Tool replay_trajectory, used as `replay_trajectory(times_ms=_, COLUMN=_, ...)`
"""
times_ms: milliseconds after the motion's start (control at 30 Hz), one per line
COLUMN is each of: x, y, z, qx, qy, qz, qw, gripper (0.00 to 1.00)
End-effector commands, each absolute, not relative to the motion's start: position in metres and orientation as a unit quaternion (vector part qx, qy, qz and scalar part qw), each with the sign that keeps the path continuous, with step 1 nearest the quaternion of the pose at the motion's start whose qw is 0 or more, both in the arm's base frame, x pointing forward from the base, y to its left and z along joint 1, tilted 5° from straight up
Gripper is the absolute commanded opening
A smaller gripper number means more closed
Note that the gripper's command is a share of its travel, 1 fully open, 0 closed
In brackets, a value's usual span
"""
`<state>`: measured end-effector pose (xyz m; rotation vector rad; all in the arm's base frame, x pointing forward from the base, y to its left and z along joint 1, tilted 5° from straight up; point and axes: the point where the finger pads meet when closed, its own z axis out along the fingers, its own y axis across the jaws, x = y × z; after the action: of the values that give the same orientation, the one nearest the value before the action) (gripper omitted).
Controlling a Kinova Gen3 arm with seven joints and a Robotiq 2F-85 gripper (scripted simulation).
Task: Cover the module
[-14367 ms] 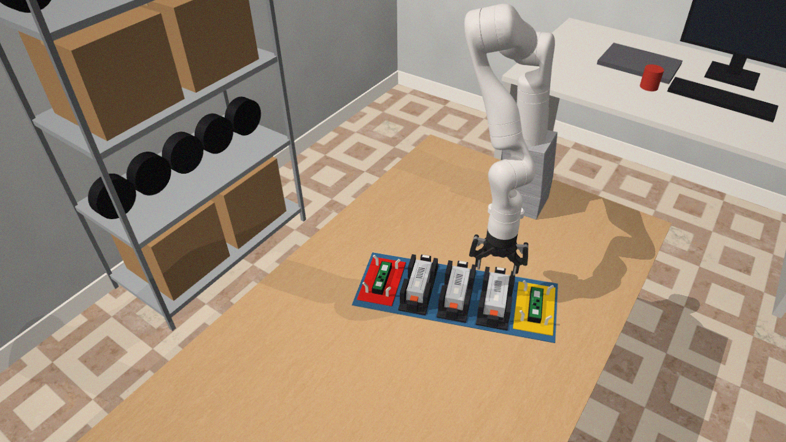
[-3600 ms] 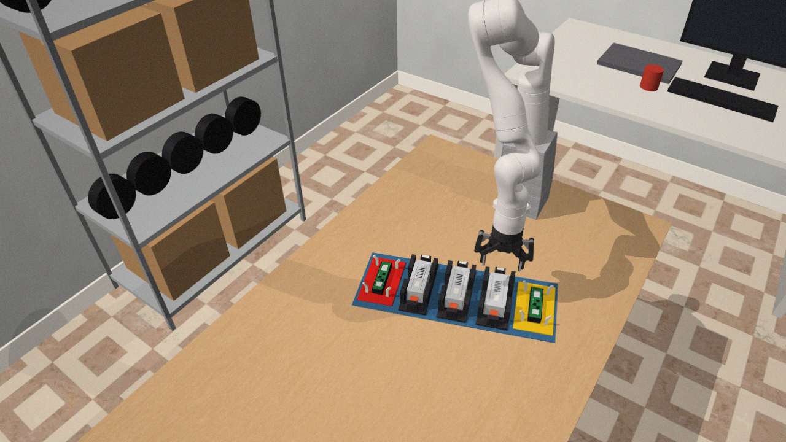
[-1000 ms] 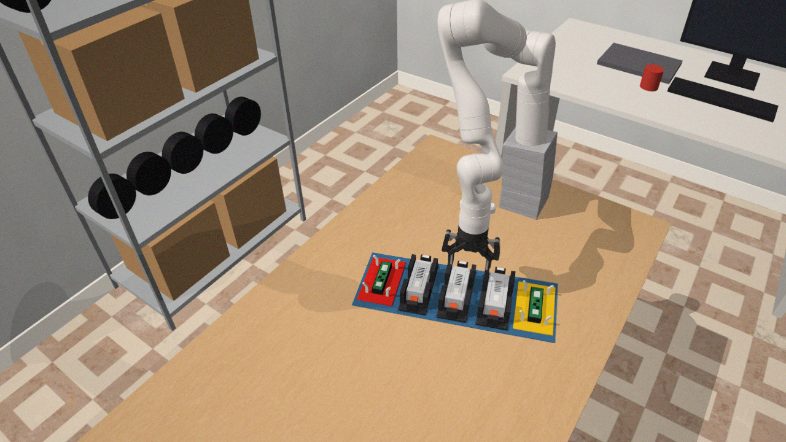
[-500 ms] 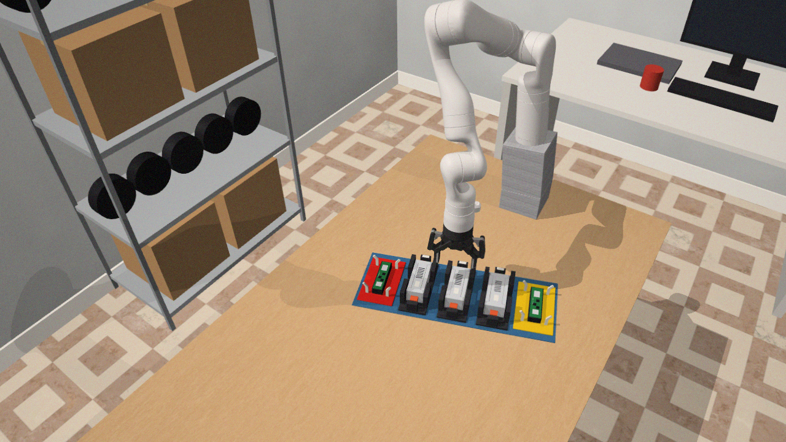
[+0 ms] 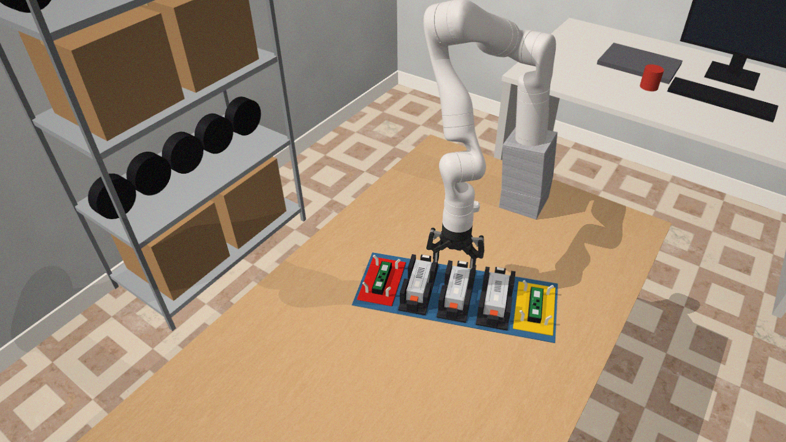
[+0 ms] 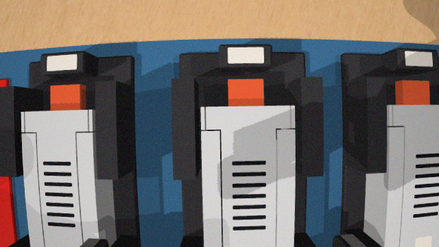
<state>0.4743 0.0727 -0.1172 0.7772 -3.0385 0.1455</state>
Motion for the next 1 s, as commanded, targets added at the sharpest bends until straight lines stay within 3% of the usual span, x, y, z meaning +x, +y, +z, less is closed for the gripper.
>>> replay_trajectory(times_ms=0, x=0.4742, y=0.0746, z=-0.1164, qx=0.248, qy=-0.968, qz=0.046, qw=0.000, gripper=1.00)
replay_trajectory(times_ms=967, x=0.4693, y=0.0829, z=-0.1169, qx=0.248, qy=-0.968, qz=0.046, qw=0.000, gripper=1.00)
